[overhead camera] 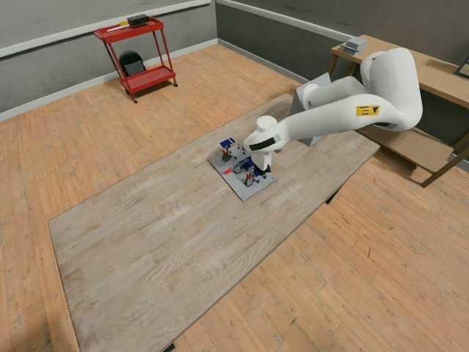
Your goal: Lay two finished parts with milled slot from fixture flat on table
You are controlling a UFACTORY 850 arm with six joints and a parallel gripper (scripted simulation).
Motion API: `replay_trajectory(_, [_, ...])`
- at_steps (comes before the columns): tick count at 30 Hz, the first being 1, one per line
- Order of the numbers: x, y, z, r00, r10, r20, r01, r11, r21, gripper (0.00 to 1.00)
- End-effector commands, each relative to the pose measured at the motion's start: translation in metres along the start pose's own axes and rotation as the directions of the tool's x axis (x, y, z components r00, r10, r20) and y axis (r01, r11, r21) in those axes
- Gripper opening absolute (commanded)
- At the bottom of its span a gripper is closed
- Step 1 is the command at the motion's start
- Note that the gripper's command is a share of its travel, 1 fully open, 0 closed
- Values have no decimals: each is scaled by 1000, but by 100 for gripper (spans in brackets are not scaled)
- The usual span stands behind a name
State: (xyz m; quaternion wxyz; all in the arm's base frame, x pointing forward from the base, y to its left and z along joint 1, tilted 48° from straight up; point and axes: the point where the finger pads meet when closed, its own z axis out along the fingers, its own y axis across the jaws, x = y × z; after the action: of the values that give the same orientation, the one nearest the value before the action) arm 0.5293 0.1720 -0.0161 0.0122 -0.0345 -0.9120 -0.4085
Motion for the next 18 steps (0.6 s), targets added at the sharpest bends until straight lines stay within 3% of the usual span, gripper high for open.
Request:
replay_trajectory(1, [0,0,-5,1000,0,1,0,1000,0,0])
replay_trajectory(18, [6,0,-29,1000,0,1,0,1000,0,0])
